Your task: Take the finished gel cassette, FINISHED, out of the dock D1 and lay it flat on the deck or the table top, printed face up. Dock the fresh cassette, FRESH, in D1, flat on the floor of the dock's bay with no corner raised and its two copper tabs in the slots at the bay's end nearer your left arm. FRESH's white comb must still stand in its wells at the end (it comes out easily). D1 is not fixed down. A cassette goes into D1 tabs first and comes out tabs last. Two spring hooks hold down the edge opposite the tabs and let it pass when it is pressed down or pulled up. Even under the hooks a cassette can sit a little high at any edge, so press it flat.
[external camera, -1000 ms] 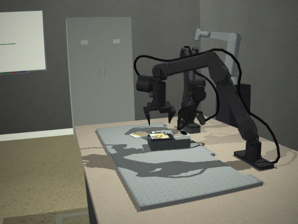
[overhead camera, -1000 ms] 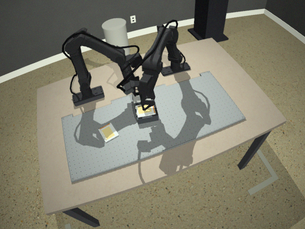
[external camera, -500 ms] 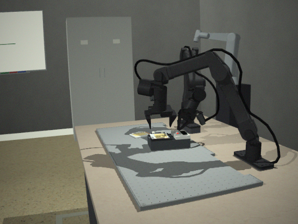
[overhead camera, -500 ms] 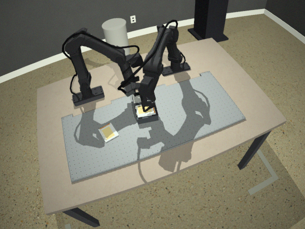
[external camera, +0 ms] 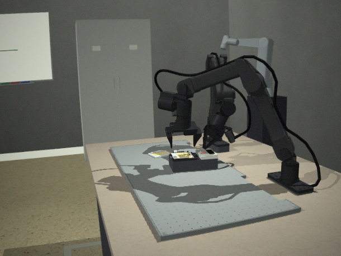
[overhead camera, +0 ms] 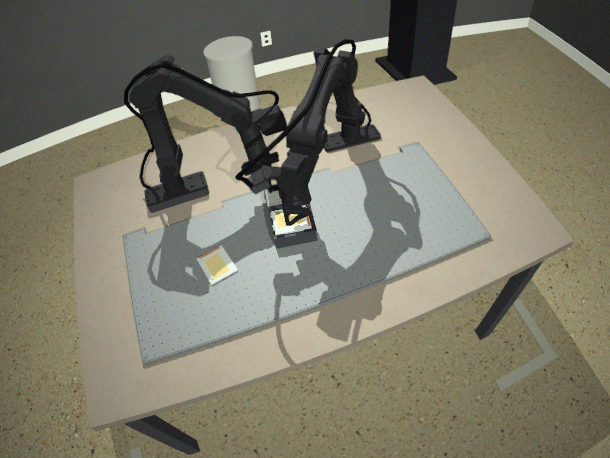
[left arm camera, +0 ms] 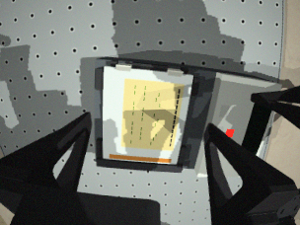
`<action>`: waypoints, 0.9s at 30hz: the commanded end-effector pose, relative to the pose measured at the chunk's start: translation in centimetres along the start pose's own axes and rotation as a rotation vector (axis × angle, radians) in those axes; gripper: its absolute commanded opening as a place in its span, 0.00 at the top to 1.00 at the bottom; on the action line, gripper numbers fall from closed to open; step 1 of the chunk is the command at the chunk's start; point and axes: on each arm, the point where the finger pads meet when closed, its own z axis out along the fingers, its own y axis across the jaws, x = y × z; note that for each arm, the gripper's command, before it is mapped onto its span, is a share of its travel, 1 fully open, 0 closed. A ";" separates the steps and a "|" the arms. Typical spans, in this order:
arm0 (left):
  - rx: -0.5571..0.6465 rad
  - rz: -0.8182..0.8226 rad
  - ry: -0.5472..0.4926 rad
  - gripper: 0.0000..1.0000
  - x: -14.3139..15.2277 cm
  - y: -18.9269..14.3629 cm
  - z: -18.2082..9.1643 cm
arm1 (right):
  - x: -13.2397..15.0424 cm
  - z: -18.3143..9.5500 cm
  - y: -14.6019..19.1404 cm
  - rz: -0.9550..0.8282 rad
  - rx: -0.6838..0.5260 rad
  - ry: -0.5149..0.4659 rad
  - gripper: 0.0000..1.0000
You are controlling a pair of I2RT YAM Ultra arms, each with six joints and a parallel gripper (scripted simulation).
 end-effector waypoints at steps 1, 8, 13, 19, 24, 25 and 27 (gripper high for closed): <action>-0.054 0.022 -0.066 0.02 -1.4 0.8 -1.7 | -5.9 1.9 5.0 -0.101 -0.143 -0.201 1.00; -0.054 0.022 -0.066 0.02 -1.4 0.8 -1.7 | -5.9 1.9 5.0 -0.101 -0.143 -0.201 1.00; -0.046 0.019 -0.066 0.02 -1.3 0.8 -1.3 | -5.9 1.9 5.0 -0.101 -0.143 -0.201 1.00; -0.046 0.019 -0.066 0.02 -1.2 0.8 -0.9 | -5.9 1.9 5.0 -0.101 -0.143 -0.201 1.00; -0.046 0.019 -0.066 0.02 -1.2 0.8 -0.9 | -5.9 1.9 5.0 -0.101 -0.143 -0.201 1.00; -0.046 0.019 -0.066 0.02 -1.2 0.8 -0.9 | -5.9 1.9 5.0 -0.101 -0.143 -0.201 1.00; -0.046 0.019 -0.066 0.02 -1.2 0.8 -0.9 | -5.9 1.9 5.0 -0.101 -0.143 -0.201 1.00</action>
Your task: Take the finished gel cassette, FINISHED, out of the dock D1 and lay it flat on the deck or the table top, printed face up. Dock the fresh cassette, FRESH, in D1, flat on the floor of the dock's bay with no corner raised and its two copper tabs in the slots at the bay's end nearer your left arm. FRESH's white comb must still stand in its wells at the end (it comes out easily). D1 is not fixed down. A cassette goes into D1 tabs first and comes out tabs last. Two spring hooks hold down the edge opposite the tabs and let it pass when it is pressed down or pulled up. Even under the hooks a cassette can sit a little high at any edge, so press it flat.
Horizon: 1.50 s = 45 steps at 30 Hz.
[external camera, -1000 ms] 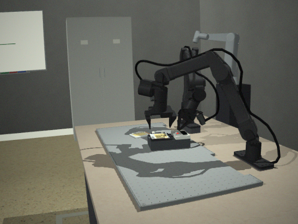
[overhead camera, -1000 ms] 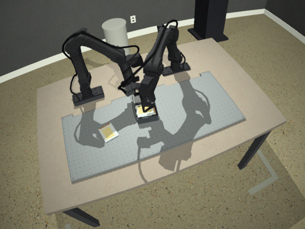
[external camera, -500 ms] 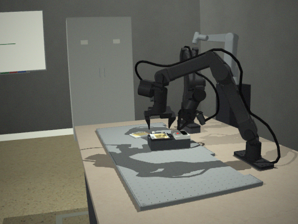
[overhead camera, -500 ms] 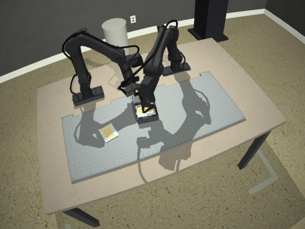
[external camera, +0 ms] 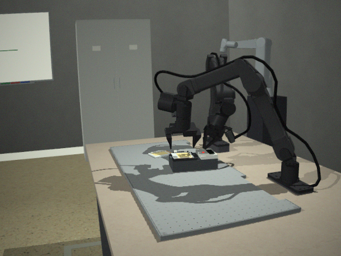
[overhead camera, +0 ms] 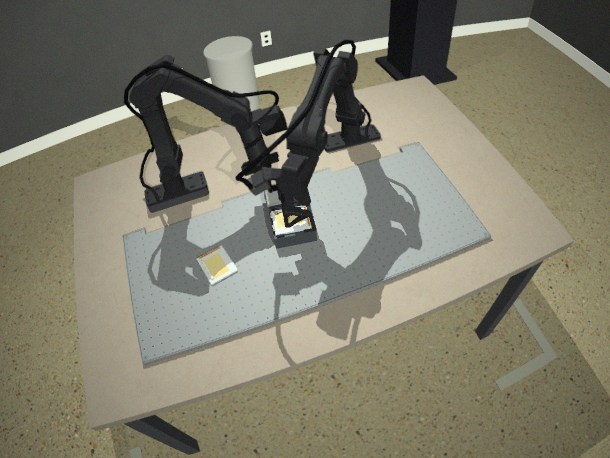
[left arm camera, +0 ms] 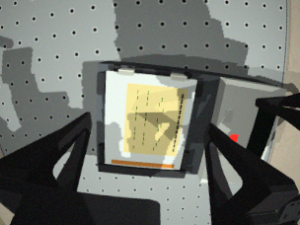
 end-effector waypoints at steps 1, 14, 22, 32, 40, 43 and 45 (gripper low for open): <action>-0.035 0.013 -0.052 0.02 -1.1 0.5 -1.4 | -5.9 1.9 5.0 -0.101 -0.143 -0.201 1.00; -0.028 0.009 -0.047 0.02 -0.8 0.6 -0.6 | -5.9 1.9 5.0 -0.101 -0.143 -0.201 1.00; -0.018 0.004 -0.040 0.02 -0.6 0.6 -0.3 | -5.9 1.9 5.0 -0.101 -0.143 -0.201 1.00; -0.018 0.004 -0.040 0.02 -0.5 0.6 0.1 | -5.9 1.9 5.0 -0.101 -0.143 -0.201 1.00; -0.016 0.001 -0.038 0.02 -0.4 0.6 0.5 | -5.9 1.9 5.0 -0.101 -0.143 -0.201 1.00; -0.016 0.001 -0.038 0.02 -0.3 0.6 0.9 | -5.9 1.9 5.0 -0.101 -0.143 -0.201 1.00; -0.016 0.001 -0.038 0.02 -0.3 0.6 0.9 | -5.9 1.9 5.0 -0.101 -0.143 -0.201 1.00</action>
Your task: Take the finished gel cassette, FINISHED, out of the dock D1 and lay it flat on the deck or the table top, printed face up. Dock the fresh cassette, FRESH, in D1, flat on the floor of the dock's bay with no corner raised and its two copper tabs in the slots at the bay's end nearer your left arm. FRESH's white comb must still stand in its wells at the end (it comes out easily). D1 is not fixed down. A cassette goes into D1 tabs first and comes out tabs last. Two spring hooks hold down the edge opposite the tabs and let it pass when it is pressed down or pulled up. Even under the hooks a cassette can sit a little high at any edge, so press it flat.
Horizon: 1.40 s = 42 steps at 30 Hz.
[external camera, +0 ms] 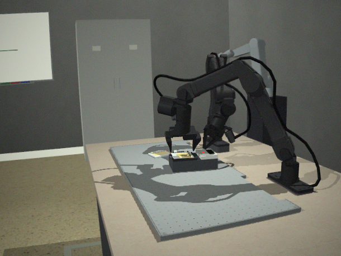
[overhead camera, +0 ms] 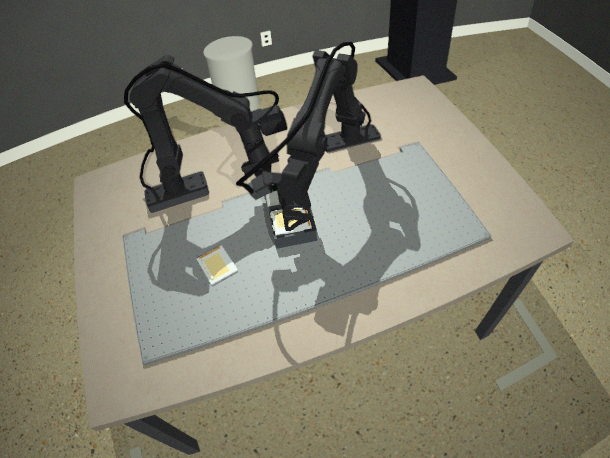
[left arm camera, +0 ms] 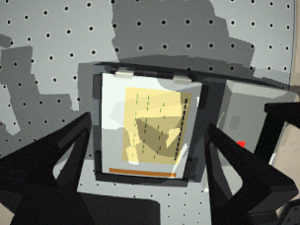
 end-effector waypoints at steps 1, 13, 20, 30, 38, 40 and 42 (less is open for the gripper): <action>-0.021 0.003 -0.041 0.02 -0.7 0.5 -0.5 | -5.9 1.9 5.0 -0.101 -0.143 -0.201 1.00; -0.024 0.002 -0.041 0.02 -0.6 0.5 -0.1 | -5.9 1.9 5.0 -0.101 -0.143 -0.201 1.00; -0.024 0.002 -0.041 0.02 -0.6 0.5 -0.1 | -5.9 1.9 5.0 -0.101 -0.143 -0.201 1.00; -0.022 0.001 -0.040 0.02 -0.5 0.5 0.2 | -5.9 1.9 5.0 -0.101 -0.143 -0.201 1.00; -0.022 0.001 -0.040 0.02 -0.5 0.5 0.3 | -5.9 1.9 5.0 -0.101 -0.143 -0.201 1.00; -0.022 0.001 -0.040 0.02 -0.5 0.5 0.3 | -5.9 1.9 5.0 -0.101 -0.143 -0.201 1.00; -0.022 0.001 -0.040 0.02 -0.5 0.5 0.3 | -5.9 1.9 5.0 -0.101 -0.143 -0.201 1.00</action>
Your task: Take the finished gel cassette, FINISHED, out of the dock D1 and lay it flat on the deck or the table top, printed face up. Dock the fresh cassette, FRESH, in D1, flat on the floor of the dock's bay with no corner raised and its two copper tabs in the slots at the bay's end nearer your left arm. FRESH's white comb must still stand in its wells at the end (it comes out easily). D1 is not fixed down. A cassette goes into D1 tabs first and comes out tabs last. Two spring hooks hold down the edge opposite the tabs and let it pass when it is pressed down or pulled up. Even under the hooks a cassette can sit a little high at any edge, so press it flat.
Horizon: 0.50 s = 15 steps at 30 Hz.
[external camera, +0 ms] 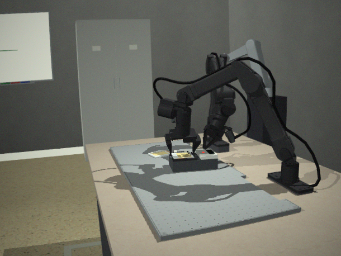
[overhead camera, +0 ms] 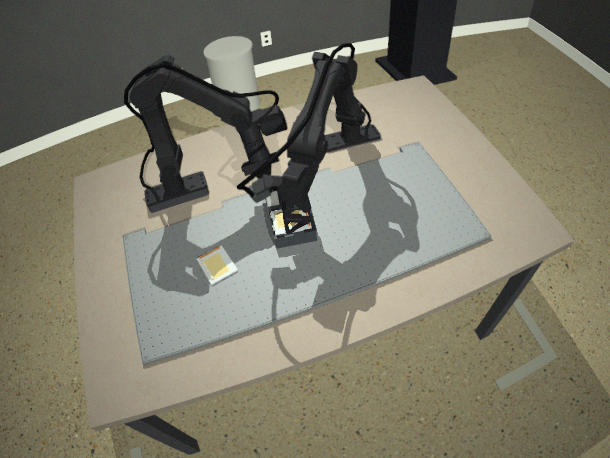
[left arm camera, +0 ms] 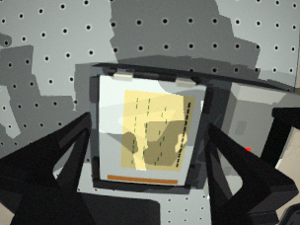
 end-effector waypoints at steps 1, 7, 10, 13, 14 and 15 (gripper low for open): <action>-0.022 0.003 -0.039 0.02 -0.8 0.5 -0.7 | -5.9 1.9 5.0 -0.101 -0.143 -0.201 1.00; -0.019 0.003 -0.036 0.02 -0.7 0.5 -0.3 | -5.9 1.9 5.0 -0.101 -0.143 -0.201 1.00; -0.019 0.003 -0.036 0.02 -0.7 0.5 -0.3 | -5.9 1.9 5.0 -0.101 -0.143 -0.201 1.00; -0.019 0.003 -0.036 0.02 -0.7 0.5 -0.3 | -5.9 1.9 5.0 -0.101 -0.143 -0.201 1.00; -0.019 0.003 -0.036 0.02 -0.7 0.5 -0.3 | -5.9 1.9 5.0 -0.101 -0.143 -0.201 1.00; -0.019 0.003 -0.036 0.02 -0.7 0.5 -0.3 | -5.9 1.9 5.0 -0.101 -0.143 -0.201 1.00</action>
